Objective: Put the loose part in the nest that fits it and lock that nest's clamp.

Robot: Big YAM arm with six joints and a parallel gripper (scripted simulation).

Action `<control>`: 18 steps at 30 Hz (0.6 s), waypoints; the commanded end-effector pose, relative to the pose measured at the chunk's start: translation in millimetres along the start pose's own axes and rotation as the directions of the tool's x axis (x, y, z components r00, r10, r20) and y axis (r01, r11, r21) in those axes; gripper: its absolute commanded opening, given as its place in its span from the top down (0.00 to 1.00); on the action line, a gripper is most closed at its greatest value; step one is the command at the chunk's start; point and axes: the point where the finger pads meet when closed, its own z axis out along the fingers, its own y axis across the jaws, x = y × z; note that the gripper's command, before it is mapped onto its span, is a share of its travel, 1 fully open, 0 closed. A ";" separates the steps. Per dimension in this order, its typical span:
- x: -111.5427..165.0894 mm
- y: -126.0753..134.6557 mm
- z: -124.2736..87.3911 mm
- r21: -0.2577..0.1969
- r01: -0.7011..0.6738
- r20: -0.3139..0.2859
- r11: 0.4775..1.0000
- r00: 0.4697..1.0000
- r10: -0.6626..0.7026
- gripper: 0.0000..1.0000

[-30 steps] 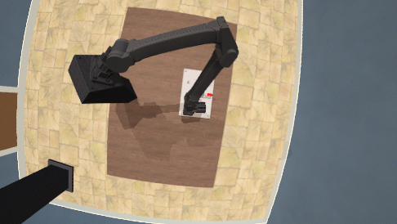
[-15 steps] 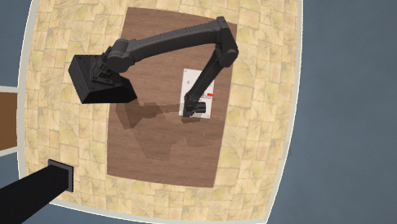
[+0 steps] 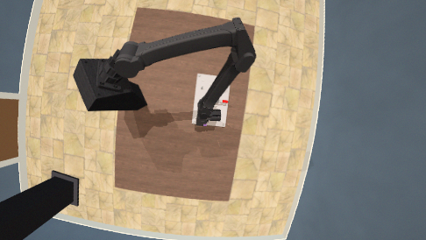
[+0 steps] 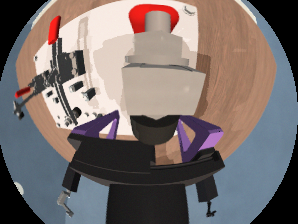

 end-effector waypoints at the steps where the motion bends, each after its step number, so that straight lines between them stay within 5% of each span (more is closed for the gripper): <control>1: -7.8 4.4 -0.7 -0.002 0.011 0.016 1.000 1.000 -0.011 0.08; 8: -8.2 4.2 -1.8 -0.002 0.012 0.017 1.000 1.000 -0.012 0.08; 18: -1.6 -5.9 -31.4 0.013 -0.003 0.005 1.000 1.000 0.003 0.08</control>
